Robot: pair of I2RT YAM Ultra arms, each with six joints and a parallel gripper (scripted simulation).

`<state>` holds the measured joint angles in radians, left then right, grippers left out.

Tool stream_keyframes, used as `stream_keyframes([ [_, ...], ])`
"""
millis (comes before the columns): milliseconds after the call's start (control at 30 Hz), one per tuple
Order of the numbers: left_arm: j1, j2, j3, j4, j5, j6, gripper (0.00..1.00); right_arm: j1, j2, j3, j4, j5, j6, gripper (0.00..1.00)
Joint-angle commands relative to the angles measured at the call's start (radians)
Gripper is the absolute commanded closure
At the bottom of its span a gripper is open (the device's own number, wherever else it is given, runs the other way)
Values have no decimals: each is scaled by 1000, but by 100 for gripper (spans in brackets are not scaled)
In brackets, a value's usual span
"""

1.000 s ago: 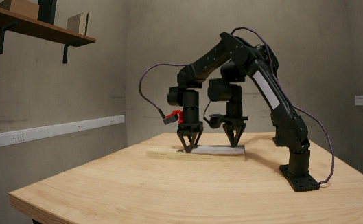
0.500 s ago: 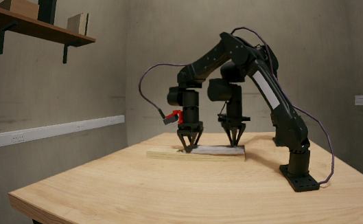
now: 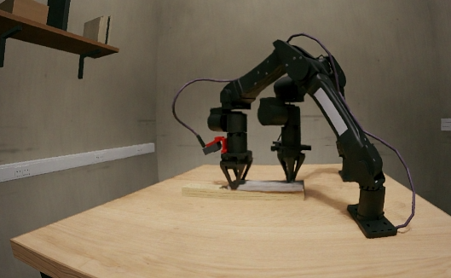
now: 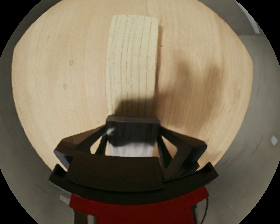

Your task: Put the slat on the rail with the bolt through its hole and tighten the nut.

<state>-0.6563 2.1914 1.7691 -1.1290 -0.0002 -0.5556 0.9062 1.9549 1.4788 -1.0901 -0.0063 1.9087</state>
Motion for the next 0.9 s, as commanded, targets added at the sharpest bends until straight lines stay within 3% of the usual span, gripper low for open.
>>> stream_keyframes([
  [0,0,-8,5,1,0,0,28,-4,-16,-10,1,6,9,88],
  [467,0,-8,5,1,0,0,28,-5,-18,-10,1,6,11,88],
  [533,0,-8,5,1,0,0,28,0,-7,5,0,0,4,66],
  [867,0,-8,5,1,0,0,28,0,-7,5,0,0,4,66],
])
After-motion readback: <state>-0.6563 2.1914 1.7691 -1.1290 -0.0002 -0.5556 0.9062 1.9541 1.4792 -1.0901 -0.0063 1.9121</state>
